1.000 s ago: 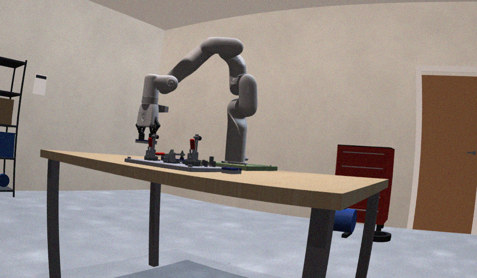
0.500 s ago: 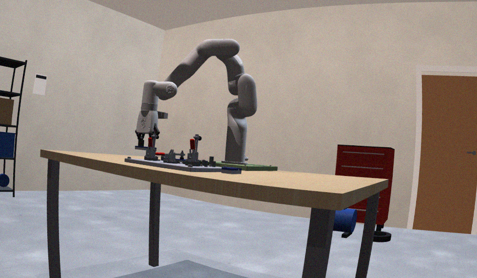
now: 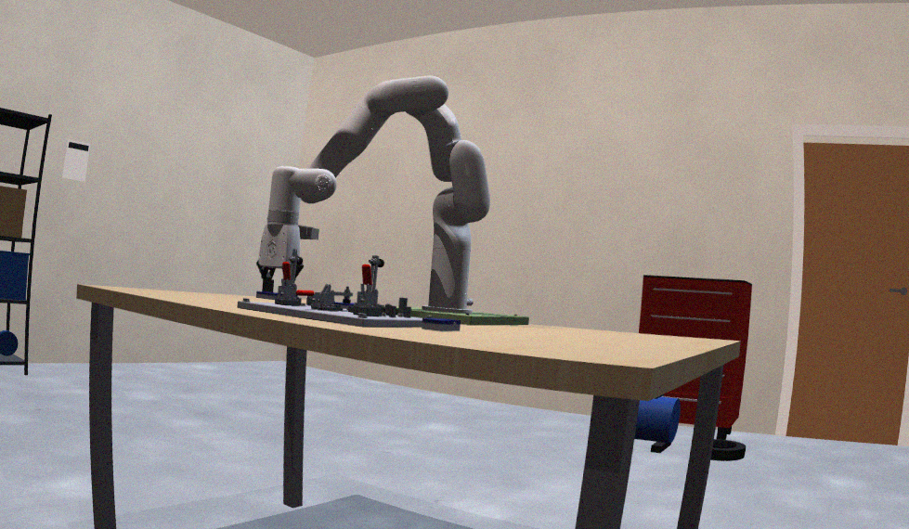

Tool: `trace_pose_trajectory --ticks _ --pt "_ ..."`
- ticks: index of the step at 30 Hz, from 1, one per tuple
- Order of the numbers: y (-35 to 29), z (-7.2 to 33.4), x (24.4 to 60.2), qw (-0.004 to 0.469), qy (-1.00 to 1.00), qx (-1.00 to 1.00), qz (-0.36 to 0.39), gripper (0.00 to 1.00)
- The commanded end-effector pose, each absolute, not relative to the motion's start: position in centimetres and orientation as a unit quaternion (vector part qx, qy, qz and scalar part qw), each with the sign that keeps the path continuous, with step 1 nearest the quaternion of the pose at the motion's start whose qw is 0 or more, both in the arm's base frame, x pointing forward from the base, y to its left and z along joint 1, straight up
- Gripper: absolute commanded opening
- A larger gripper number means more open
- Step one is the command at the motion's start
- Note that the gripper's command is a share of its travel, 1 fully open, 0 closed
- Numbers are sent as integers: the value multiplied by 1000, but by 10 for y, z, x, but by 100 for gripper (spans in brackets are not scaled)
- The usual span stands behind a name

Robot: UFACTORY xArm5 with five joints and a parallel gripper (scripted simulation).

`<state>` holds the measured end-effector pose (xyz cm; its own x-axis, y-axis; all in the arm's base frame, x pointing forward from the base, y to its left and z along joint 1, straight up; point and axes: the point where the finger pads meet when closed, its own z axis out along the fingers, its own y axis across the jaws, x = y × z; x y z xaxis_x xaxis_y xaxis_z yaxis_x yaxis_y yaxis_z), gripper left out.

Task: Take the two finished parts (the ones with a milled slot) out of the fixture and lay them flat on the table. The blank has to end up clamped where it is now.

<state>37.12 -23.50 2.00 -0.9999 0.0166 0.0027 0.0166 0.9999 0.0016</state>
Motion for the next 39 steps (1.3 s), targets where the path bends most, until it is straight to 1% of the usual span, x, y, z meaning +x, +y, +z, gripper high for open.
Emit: trace_pose_trajectory --ticks 1,10,39 --pt "-236 17 373 -1 -1000 -8 1 0" --pt "-236 10 373 -1 -1000 -8 1 0" --pt "-236 9 373 -1 -1000 -8 1 0"
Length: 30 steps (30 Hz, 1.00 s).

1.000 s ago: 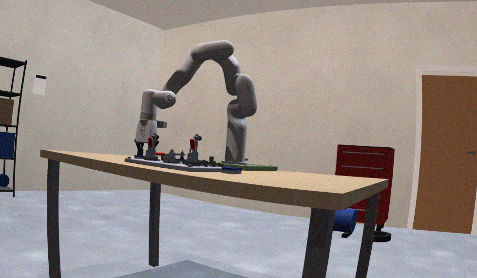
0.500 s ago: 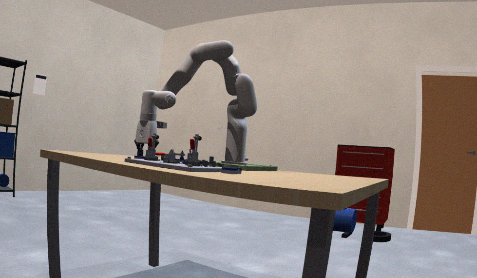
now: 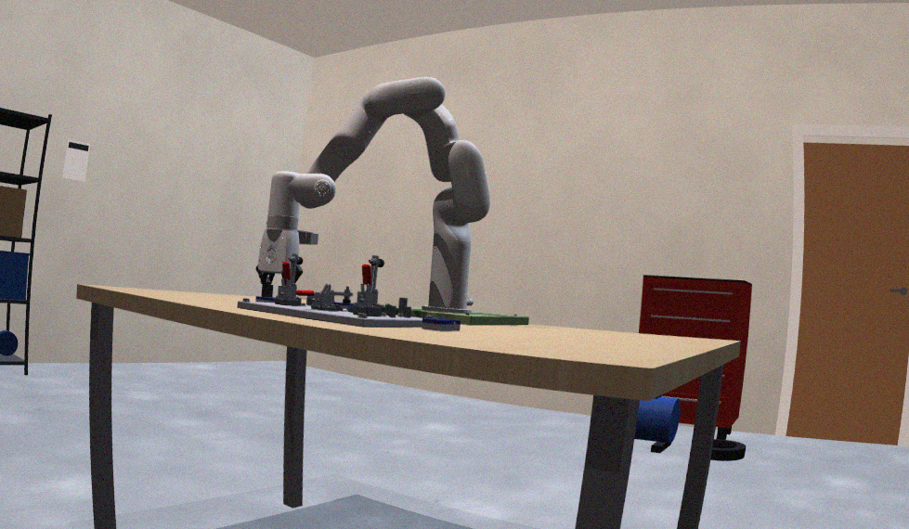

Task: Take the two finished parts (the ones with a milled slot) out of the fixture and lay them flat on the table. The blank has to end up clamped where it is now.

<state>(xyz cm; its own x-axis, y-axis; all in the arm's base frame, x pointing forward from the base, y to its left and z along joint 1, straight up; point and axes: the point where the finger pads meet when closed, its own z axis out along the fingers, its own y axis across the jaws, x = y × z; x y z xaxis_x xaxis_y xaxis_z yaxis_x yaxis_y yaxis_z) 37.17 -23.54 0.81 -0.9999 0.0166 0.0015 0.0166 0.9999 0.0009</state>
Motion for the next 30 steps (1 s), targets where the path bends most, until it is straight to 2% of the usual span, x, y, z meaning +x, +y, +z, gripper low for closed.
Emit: trace_pose_trajectory --ticks 1,30 --pt "-236 9 373 -1 -1000 -8 1 0" --pt "-236 3 373 -1 -1000 -8 1 0"
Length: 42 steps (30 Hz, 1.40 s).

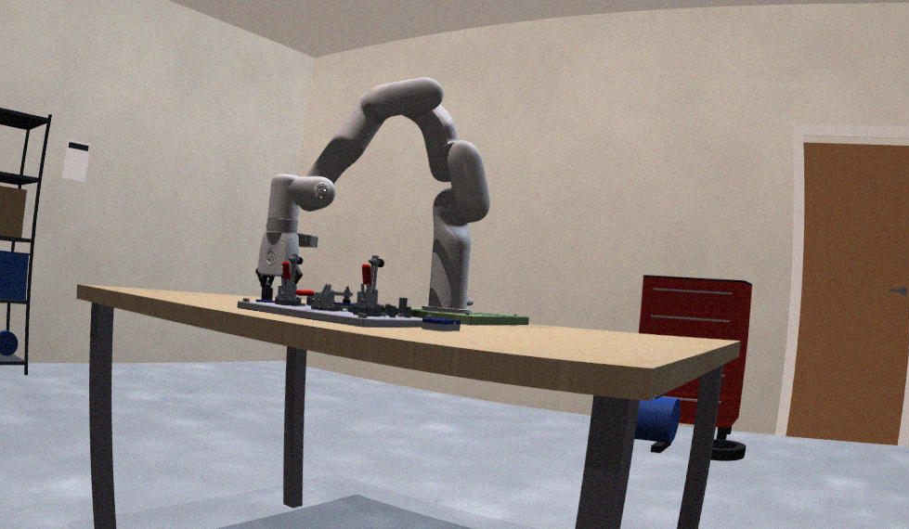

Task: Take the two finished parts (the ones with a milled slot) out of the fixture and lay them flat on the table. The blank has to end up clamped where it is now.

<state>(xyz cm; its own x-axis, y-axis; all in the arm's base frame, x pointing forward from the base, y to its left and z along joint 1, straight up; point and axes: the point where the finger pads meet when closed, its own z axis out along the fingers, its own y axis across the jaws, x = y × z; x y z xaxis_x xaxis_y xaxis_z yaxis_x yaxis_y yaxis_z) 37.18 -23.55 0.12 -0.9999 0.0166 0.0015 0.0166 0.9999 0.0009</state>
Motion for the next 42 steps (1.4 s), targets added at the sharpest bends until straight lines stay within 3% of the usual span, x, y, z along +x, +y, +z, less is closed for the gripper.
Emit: trace_pose_trajectory --ticks 1,11,12,42 --pt "-236 3 373 -1 -1000 -8 1 0" --pt "-236 3 373 -1 -1000 -8 1 0" --pt "-236 3 373 -1 -1000 -8 1 95" --pt "-236 3 373 -1 -1000 -8 1 95"
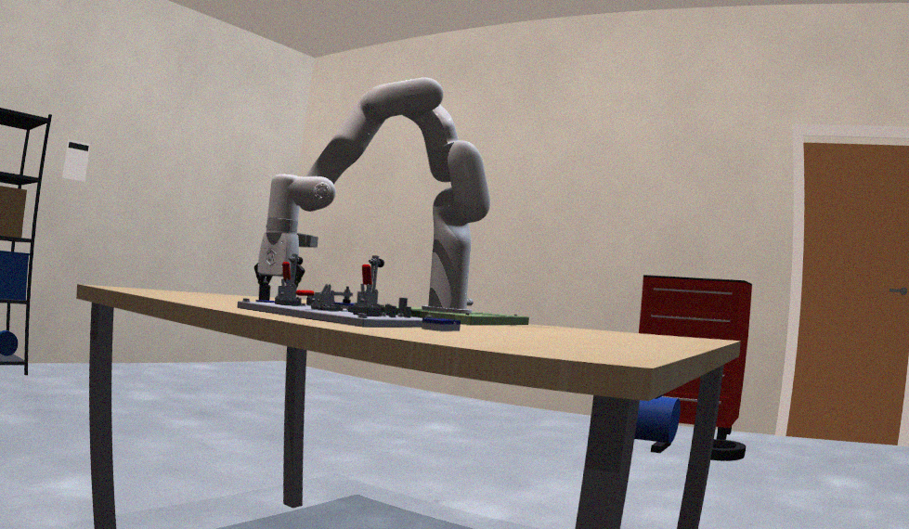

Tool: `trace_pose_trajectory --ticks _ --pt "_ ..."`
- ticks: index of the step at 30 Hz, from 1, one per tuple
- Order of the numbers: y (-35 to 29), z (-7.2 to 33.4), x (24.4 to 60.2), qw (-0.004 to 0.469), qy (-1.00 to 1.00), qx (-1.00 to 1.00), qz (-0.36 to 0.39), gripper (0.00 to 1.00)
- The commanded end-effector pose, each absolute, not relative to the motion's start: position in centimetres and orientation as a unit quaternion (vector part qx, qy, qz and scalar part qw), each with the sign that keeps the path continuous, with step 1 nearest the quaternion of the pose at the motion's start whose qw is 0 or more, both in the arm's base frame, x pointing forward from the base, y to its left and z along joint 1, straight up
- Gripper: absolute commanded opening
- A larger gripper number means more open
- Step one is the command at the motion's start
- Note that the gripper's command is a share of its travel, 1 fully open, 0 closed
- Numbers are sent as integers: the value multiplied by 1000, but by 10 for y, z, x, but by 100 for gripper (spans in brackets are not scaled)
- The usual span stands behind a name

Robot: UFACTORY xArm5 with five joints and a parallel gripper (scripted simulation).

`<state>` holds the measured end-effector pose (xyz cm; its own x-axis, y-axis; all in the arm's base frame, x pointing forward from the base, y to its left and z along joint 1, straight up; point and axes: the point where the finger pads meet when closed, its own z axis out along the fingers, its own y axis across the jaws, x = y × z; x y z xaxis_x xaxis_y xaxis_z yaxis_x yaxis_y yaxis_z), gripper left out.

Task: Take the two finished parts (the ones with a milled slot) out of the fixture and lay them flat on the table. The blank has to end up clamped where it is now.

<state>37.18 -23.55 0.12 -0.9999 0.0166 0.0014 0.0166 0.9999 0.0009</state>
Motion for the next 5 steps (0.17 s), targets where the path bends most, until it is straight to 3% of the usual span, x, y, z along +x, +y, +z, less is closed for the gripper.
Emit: trace_pose_trajectory --ticks 1,5 --pt "-236 3 373 -1 -1000 -8 1 95" --pt "-236 3 373 -1 -1000 -8 1 95"
